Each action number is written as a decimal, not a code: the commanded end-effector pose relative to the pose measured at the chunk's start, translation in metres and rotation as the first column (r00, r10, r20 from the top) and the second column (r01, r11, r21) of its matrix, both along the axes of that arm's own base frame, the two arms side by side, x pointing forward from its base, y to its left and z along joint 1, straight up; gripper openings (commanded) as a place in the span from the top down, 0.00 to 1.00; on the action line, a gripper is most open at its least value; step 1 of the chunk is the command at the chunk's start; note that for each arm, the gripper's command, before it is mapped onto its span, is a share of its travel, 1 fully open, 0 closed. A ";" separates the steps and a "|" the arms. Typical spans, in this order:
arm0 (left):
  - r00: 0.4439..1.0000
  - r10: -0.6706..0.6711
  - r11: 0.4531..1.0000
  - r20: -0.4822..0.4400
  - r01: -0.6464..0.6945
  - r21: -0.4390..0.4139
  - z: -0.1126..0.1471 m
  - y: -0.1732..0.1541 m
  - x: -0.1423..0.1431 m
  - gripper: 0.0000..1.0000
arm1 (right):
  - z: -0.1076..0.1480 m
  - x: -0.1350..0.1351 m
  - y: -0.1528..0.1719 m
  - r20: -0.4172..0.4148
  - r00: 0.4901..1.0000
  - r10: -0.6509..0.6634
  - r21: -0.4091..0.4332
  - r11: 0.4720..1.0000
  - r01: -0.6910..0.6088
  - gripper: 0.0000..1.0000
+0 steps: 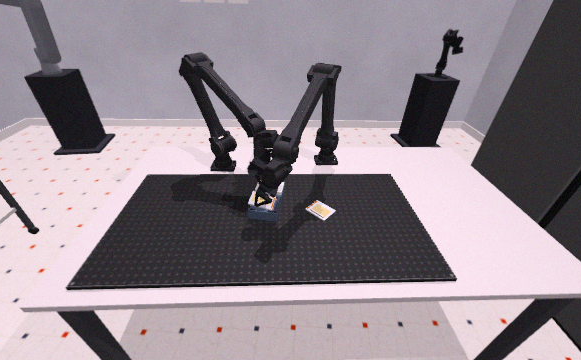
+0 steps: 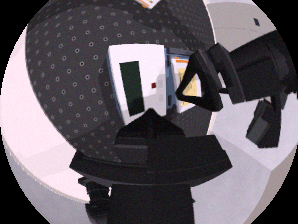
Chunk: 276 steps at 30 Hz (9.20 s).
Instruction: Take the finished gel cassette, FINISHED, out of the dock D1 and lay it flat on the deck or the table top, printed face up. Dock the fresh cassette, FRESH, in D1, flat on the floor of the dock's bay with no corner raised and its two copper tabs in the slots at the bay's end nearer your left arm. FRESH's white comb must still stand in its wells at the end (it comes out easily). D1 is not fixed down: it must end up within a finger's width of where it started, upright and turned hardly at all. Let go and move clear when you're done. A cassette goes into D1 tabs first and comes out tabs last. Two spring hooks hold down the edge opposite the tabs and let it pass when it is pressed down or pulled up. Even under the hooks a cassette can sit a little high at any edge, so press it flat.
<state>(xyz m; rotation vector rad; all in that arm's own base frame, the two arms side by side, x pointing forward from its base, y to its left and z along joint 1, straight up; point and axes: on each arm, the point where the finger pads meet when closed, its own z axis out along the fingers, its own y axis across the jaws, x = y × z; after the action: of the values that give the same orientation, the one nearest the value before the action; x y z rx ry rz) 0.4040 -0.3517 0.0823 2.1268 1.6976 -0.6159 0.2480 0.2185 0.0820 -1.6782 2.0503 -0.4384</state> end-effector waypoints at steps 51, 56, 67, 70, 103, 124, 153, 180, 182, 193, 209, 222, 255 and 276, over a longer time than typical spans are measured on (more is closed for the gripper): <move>0.999 0.002 0.999 0.040 -0.001 -0.041 0.032 -0.020 0.007 1.00 | -0.066 -0.030 -0.036 -0.132 0.991 0.000 -0.128 0.992 -0.017 1.00; 0.999 0.003 0.999 0.041 -0.001 -0.043 0.033 -0.021 0.007 1.00 | -0.066 -0.030 -0.036 -0.132 0.991 0.000 -0.128 0.992 -0.017 1.00; 0.999 0.003 0.999 0.041 -0.001 -0.043 0.034 -0.022 0.008 1.00 | -0.066 -0.030 -0.036 -0.132 0.991 0.000 -0.128 0.992 -0.017 1.00; 0.999 0.003 0.999 0.041 -0.001 -0.043 0.034 -0.022 0.008 1.00 | -0.066 -0.030 -0.036 -0.132 0.991 0.000 -0.128 0.992 -0.017 1.00; 0.999 0.005 1.000 0.044 -0.004 -0.020 0.042 -0.022 0.008 1.00 | -0.066 -0.030 -0.036 -0.132 0.991 0.000 -0.128 0.992 -0.017 1.00; 0.998 0.003 0.999 0.060 -0.001 -0.034 0.047 -0.017 0.016 1.00 | -0.066 -0.030 -0.036 -0.132 0.991 0.000 -0.128 0.992 -0.017 1.00; 0.998 -0.001 0.999 0.070 0.004 -0.036 0.056 -0.013 0.022 1.00 | -0.066 -0.030 -0.036 -0.132 0.991 0.000 -0.128 0.992 -0.017 1.00; 0.997 0.001 0.999 0.076 0.002 -0.039 0.060 -0.012 0.023 1.00 | -0.066 -0.030 -0.036 -0.132 0.991 0.000 -0.128 0.992 -0.017 1.00; 0.997 0.001 0.999 0.076 0.002 -0.039 0.060 -0.012 0.023 1.00 | -0.066 -0.030 -0.036 -0.132 0.991 0.000 -0.128 0.992 -0.017 1.00; 0.997 0.002 0.999 0.078 0.001 -0.040 0.064 -0.012 0.025 1.00 | -0.066 -0.030 -0.036 -0.132 0.991 0.000 -0.128 0.992 -0.017 1.00; 0.997 0.002 0.999 0.075 0.001 -0.037 0.068 -0.011 0.023 1.00 | -0.066 -0.030 -0.036 -0.132 0.991 0.000 -0.128 0.992 -0.017 1.00; 0.997 0.002 0.999 0.077 0.001 -0.038 0.072 -0.012 0.024 1.00 | -0.066 -0.030 -0.036 -0.132 0.991 0.000 -0.128 0.992 -0.017 1.00; 1.000 0.000 1.000 0.015 0.000 0.000 0.054 -0.008 0.013 1.00 | -0.066 -0.030 -0.036 -0.132 0.991 0.000 -0.128 0.992 -0.017 1.00; 1.000 0.000 1.000 0.015 0.000 0.000 0.037 -0.004 0.004 1.00 | -0.065 -0.029 -0.035 -0.109 0.994 0.001 -0.105 0.994 -0.013 1.00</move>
<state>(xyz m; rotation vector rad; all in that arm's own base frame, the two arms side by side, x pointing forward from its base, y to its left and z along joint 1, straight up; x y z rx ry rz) 0.4036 -0.3527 0.1126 2.1391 1.7142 -0.6165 0.2481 0.2185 0.0820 -1.6748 2.0479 -0.4380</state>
